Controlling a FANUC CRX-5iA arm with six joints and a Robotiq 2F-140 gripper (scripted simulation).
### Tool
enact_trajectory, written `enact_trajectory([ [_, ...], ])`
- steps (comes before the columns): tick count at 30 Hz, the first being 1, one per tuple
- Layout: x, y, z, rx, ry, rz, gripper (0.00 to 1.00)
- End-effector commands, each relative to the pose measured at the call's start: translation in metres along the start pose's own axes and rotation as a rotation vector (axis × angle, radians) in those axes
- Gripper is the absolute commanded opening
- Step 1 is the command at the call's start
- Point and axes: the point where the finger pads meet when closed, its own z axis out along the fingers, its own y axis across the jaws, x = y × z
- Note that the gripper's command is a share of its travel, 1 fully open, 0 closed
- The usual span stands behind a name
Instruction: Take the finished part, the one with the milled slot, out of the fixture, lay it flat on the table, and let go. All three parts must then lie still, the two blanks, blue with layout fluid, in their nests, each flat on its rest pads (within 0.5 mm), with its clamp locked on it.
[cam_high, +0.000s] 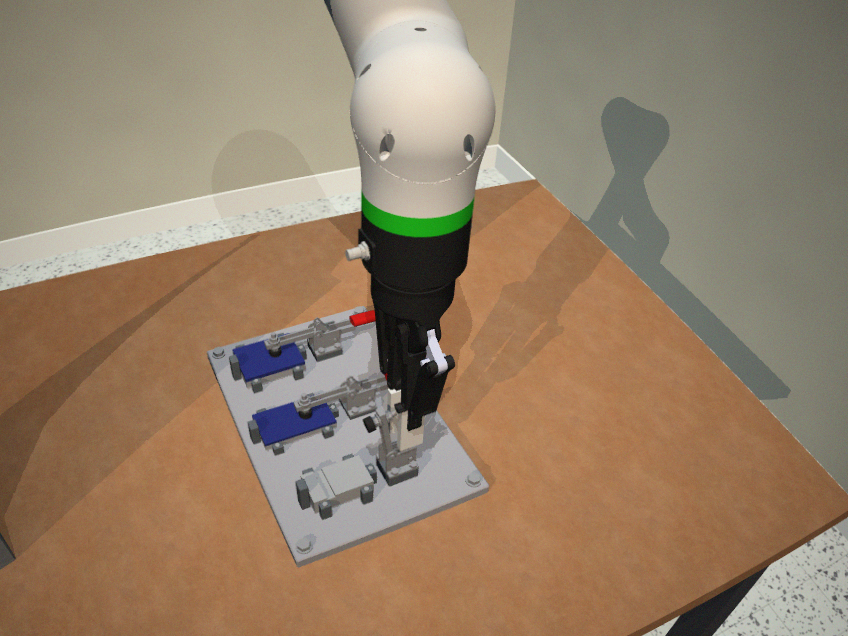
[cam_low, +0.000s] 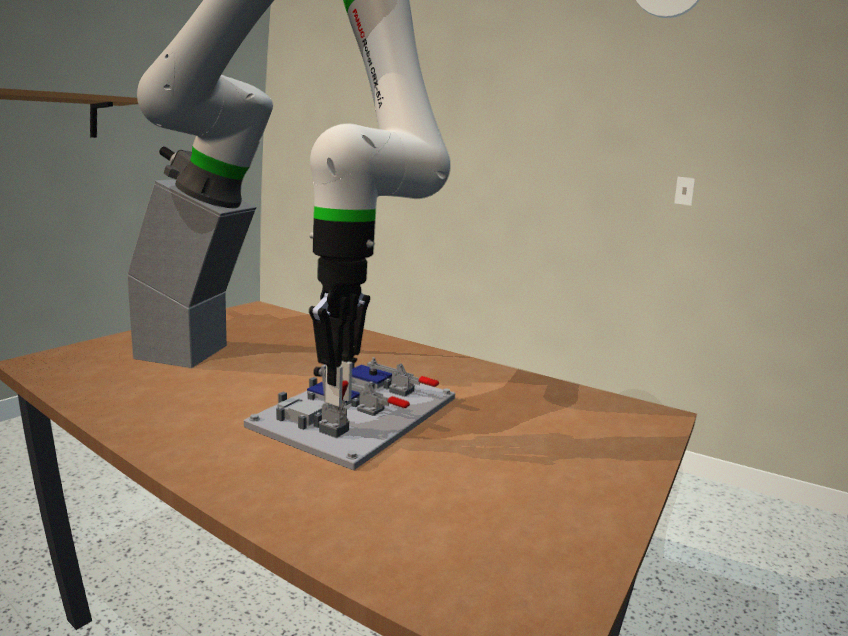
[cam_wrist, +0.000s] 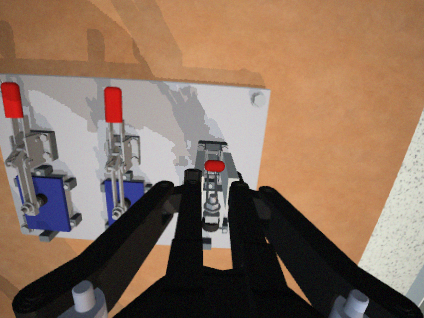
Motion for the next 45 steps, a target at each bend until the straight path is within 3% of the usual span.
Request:
enact_trajectory([
  [1, -0.0001, 0.0001, 0.0, 0.0, 0.0, 0.0, 0.11],
  [45, -0.0047, 0.0001, 0.0001, 0.0, 0.0, 0.0, 0.11],
])
